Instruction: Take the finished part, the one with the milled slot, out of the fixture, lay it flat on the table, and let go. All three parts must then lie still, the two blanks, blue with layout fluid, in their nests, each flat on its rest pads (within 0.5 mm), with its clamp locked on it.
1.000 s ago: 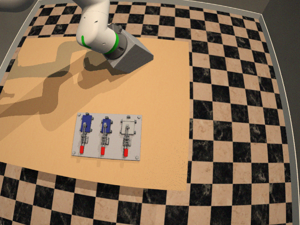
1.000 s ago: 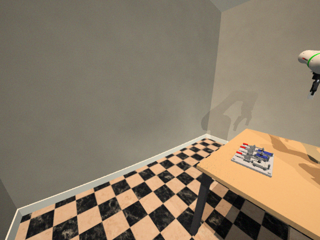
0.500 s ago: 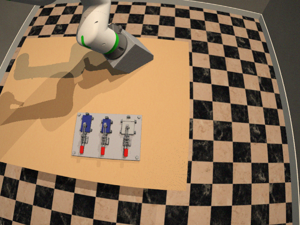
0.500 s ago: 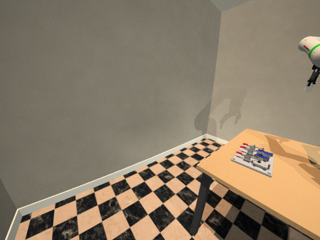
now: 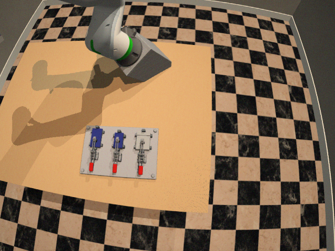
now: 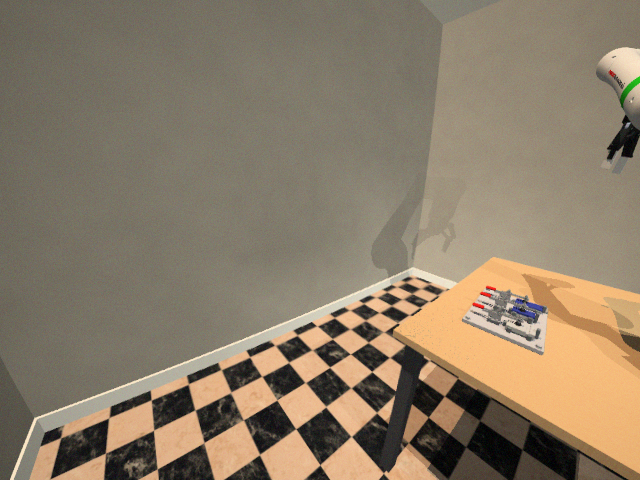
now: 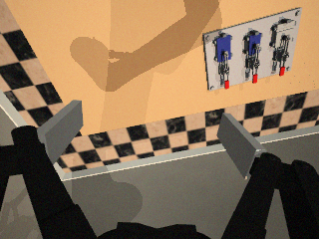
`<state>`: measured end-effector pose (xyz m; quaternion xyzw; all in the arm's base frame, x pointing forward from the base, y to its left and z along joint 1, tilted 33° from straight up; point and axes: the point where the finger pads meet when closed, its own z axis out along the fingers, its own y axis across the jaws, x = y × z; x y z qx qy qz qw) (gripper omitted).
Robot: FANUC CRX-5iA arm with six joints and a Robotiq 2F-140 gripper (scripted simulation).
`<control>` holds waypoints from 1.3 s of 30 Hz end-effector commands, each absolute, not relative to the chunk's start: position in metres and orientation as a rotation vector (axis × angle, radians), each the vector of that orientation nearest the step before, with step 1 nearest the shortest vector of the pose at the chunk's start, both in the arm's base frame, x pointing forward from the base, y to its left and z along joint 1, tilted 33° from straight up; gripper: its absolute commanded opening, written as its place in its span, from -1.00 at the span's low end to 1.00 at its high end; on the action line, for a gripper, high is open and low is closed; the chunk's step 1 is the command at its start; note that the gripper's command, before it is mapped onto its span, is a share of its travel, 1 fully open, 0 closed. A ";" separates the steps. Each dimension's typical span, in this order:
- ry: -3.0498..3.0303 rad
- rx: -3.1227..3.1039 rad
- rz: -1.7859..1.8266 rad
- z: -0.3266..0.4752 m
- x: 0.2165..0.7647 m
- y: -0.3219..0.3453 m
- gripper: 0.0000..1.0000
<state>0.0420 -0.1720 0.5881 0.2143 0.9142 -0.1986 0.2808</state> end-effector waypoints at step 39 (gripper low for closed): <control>2.332 0.987 -0.400 0.373 0.184 0.101 1.00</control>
